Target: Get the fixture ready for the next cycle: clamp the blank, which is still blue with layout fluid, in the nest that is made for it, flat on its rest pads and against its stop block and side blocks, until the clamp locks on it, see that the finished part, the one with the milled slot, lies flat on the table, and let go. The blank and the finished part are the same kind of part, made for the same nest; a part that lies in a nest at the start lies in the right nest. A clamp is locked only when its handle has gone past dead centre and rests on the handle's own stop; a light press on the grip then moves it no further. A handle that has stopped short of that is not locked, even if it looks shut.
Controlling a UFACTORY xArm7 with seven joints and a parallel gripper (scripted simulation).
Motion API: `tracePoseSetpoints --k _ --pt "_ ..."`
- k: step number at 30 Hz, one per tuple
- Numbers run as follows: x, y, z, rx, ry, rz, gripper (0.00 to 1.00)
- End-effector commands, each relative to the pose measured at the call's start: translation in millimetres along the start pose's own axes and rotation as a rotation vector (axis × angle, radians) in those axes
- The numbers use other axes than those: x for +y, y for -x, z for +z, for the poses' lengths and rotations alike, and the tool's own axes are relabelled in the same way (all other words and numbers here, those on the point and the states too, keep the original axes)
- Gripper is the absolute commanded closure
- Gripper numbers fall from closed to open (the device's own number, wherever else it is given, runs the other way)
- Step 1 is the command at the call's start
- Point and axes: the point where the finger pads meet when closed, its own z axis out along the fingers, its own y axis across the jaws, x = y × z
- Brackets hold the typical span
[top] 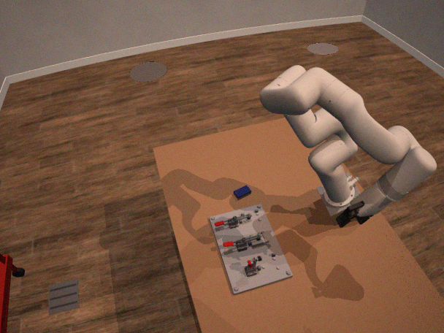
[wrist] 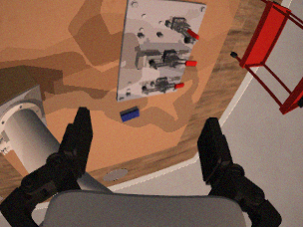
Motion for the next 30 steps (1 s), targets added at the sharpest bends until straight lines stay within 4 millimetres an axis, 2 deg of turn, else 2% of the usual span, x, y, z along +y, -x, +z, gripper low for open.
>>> tracePoseSetpoints --k 1,2,10,11,30 --pt "4.9 0.2 3.1 -0.001 -0.006 0.027 0.00" --pt "27.5 6.3 25.8 -0.028 -0.039 0.155 0.00" --pt "27.5 6.3 25.8 -0.028 -0.039 0.155 0.00" --pt "50.1 17.0 51.5 -0.059 -0.074 0.296 0.00" --pt "50.1 17.0 51.5 -0.059 -0.074 0.296 0.00"
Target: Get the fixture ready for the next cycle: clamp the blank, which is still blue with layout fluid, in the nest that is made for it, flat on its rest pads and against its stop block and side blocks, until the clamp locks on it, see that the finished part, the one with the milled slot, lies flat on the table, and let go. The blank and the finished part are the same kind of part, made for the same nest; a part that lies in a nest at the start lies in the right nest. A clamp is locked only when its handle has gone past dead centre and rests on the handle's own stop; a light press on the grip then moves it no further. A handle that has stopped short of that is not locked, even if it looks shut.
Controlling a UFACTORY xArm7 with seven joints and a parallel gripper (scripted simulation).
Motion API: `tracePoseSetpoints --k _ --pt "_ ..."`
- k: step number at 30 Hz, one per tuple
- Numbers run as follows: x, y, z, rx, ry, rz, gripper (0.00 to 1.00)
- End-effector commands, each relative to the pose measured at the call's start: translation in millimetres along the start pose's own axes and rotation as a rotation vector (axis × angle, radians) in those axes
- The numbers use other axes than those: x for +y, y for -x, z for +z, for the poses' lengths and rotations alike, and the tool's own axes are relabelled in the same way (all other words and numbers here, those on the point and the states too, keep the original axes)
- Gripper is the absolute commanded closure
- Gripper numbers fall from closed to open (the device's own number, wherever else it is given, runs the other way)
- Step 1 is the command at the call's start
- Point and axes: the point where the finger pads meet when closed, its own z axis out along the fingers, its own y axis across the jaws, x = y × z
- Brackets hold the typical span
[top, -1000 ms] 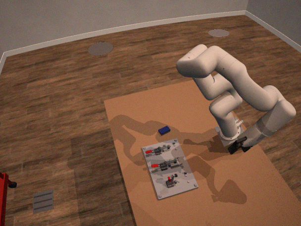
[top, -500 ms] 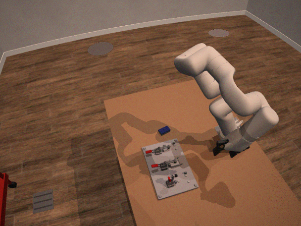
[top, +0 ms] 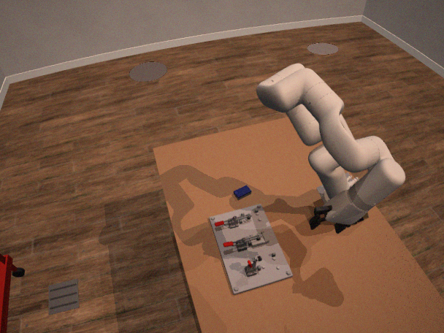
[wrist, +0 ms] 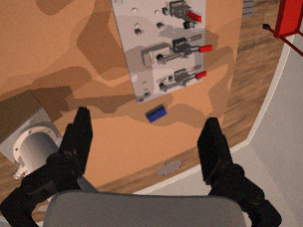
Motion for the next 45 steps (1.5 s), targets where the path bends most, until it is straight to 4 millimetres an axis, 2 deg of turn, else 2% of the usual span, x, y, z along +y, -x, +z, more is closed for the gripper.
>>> tracePoseSetpoints --k 1,15,16,24,25,33,34,41,42,45 --pt "0.2 -0.7 -1.3 0.003 -0.001 0.001 0.00" --pt "0.2 -0.7 -1.3 0.003 -0.001 0.001 0.00" --pt "26.1 6.1 25.2 -0.029 -0.038 0.152 0.00" --pt "26.1 6.1 25.2 -0.029 -0.038 0.152 0.00" --pt "49.5 17.7 52.6 -0.061 -0.078 0.308 0.00" --pt "49.5 17.7 52.6 -0.061 -0.078 0.308 0.00" --pt "68.9 33.0 79.5 -0.092 -0.118 0.463 0.00" --pt "68.9 33.0 79.5 -0.092 -0.118 0.463 0.00" --pt "83.5 50.6 104.6 -0.120 -0.157 0.614 0.00" --pt "83.5 50.6 104.6 -0.120 -0.157 0.614 0.00"
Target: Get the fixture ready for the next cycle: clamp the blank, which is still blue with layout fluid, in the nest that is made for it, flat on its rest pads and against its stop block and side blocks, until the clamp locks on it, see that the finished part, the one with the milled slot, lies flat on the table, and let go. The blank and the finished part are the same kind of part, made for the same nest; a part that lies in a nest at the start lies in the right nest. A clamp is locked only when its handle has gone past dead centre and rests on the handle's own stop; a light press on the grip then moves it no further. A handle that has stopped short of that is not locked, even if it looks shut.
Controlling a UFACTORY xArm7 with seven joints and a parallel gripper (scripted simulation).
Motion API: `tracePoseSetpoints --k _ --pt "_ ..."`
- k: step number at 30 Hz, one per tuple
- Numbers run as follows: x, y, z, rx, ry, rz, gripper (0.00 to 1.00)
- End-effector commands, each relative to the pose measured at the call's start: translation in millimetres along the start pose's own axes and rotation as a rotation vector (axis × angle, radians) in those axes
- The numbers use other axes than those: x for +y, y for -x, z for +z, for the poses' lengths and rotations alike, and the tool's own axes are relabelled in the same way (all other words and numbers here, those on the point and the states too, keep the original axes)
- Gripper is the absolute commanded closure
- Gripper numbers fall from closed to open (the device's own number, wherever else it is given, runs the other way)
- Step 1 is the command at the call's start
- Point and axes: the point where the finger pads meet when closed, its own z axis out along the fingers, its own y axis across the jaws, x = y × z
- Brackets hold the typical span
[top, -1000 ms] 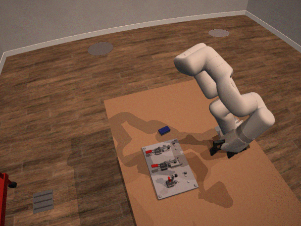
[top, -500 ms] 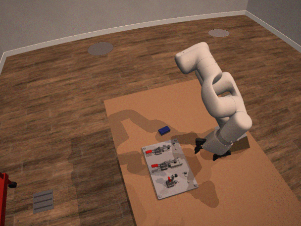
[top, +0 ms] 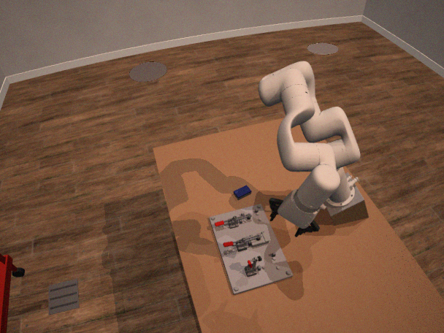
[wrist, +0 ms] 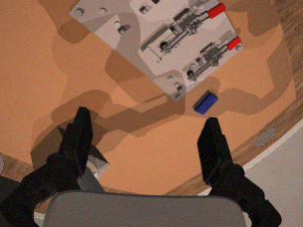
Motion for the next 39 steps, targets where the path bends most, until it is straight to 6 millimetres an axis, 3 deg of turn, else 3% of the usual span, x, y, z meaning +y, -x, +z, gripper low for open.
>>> tracePoseSetpoints --k 1,3,4,9,10,14,15,18,19,21,22,29,39 --pt "12.3 2.0 11.0 -0.012 -0.021 0.078 0.00" --pt "12.3 2.0 11.0 -0.012 -0.021 0.078 0.00" --pt "32.0 9.4 32.6 -0.036 -0.062 0.219 0.00" --pt "32.0 9.4 32.6 -0.036 -0.062 0.219 0.00" --pt "47.0 18.3 51.5 -0.056 -0.100 0.348 0.00" --pt "47.0 18.3 51.5 -0.056 -0.100 0.348 0.00" --pt "57.6 27.3 67.3 -0.071 -0.136 0.460 0.00" --pt "57.6 27.3 67.3 -0.071 -0.136 0.460 0.00" --pt "64.7 35.3 79.7 -0.082 -0.168 0.554 0.00" --pt "64.7 35.3 79.7 -0.082 -0.168 0.554 0.00" --pt "69.0 41.7 89.0 -0.089 -0.195 0.629 0.00" --pt "73.9 51.7 102.8 -0.098 -0.241 0.751 0.00" --pt "73.9 51.8 103.0 -0.098 -0.242 0.752 0.00"
